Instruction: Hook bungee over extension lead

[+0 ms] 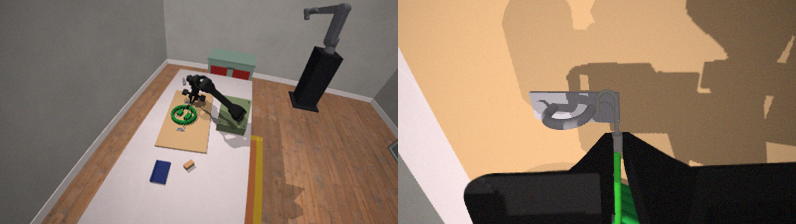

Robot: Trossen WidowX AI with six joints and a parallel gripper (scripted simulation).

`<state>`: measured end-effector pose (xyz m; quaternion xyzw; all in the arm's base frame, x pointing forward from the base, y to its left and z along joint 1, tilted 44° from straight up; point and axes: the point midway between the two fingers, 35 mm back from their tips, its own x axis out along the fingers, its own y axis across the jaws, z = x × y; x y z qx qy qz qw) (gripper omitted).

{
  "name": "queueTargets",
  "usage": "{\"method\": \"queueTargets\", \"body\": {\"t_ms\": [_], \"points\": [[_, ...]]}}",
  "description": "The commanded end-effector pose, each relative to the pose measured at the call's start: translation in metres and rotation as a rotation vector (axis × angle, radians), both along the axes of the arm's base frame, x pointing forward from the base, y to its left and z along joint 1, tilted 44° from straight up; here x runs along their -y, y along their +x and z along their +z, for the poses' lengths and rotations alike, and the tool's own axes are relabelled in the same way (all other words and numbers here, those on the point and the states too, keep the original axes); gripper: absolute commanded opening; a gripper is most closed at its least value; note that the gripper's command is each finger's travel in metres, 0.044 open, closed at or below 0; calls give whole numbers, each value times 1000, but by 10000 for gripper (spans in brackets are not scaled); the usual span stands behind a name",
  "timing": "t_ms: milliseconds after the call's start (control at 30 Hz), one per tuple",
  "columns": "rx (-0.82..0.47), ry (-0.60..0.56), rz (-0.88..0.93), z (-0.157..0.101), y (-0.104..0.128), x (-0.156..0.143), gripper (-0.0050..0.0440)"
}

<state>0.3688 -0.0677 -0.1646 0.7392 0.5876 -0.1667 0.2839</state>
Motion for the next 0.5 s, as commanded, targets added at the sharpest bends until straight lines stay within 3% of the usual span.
{"method": "queueTargets", "body": {"t_ms": [0,467], "points": [[-14,-75,-19,-17,-2,23,-50],[-20,-75,-25,-21,-2,27,-50]]}}
